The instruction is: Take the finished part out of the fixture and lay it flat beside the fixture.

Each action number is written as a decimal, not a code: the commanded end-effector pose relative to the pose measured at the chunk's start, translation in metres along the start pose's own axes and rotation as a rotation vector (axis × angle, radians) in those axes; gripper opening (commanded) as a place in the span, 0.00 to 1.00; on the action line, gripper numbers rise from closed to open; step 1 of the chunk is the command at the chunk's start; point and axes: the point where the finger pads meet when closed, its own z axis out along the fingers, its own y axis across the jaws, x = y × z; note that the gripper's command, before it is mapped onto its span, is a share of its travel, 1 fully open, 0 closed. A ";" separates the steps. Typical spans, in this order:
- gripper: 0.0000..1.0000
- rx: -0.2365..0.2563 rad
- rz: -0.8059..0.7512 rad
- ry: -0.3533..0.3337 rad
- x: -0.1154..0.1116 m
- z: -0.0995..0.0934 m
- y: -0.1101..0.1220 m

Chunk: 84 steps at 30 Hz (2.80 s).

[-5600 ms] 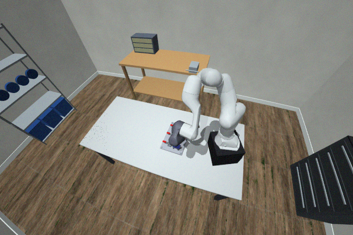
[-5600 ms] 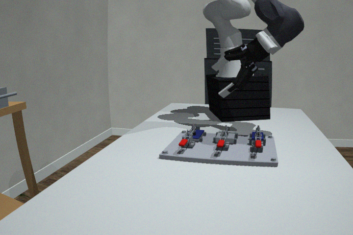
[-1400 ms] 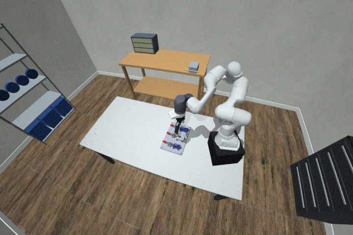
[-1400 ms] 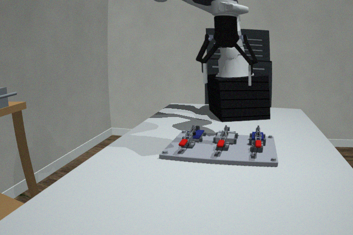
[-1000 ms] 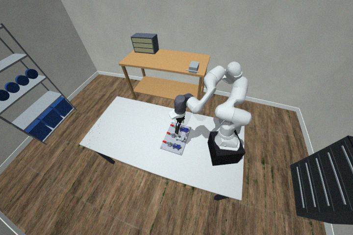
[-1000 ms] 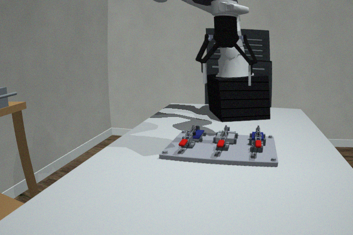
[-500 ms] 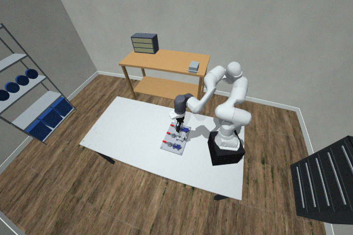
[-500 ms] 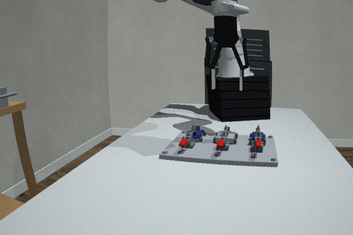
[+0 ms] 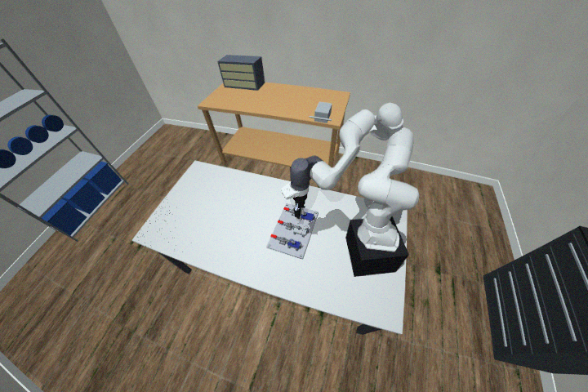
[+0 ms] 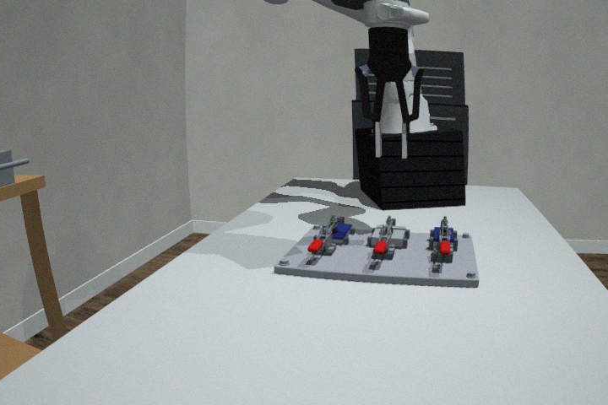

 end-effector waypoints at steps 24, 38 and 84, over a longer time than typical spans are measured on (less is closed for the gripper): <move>0.28 0.000 -0.004 -0.007 -0.001 0.025 0.000; 0.28 0.000 -0.004 -0.007 -0.001 0.058 0.000; 0.28 0.000 -0.004 -0.007 0.132 0.059 0.001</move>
